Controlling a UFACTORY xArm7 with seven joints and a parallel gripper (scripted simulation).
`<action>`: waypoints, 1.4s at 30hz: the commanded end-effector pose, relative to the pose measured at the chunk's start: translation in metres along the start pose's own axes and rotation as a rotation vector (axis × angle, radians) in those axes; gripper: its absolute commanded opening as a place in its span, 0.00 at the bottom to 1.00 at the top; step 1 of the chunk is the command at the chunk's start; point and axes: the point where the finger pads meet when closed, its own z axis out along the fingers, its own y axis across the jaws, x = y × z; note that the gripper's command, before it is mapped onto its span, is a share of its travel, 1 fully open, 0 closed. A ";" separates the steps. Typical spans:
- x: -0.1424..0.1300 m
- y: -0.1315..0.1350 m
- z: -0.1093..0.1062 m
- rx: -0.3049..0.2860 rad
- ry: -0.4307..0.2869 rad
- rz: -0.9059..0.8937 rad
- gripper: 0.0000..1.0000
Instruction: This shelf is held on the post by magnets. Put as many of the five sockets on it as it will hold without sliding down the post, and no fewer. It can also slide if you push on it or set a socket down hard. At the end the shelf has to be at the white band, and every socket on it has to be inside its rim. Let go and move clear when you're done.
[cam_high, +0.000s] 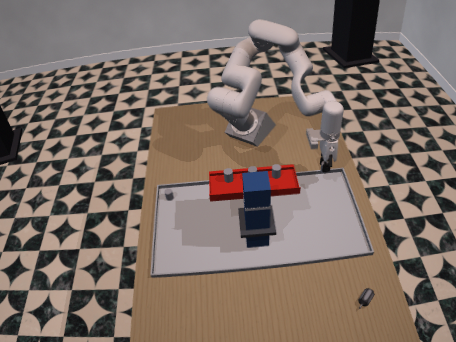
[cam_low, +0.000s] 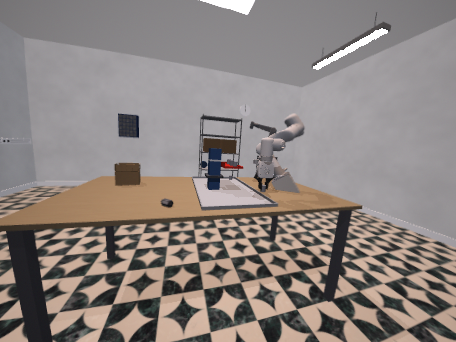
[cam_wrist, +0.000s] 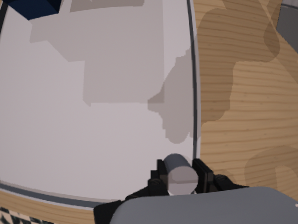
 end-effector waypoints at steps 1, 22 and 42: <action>-0.001 -0.001 -0.002 0.002 -0.004 0.000 0.00; -0.001 0.005 -0.016 0.002 -0.004 0.000 0.00; -0.001 0.030 -0.083 0.002 -0.004 0.000 0.00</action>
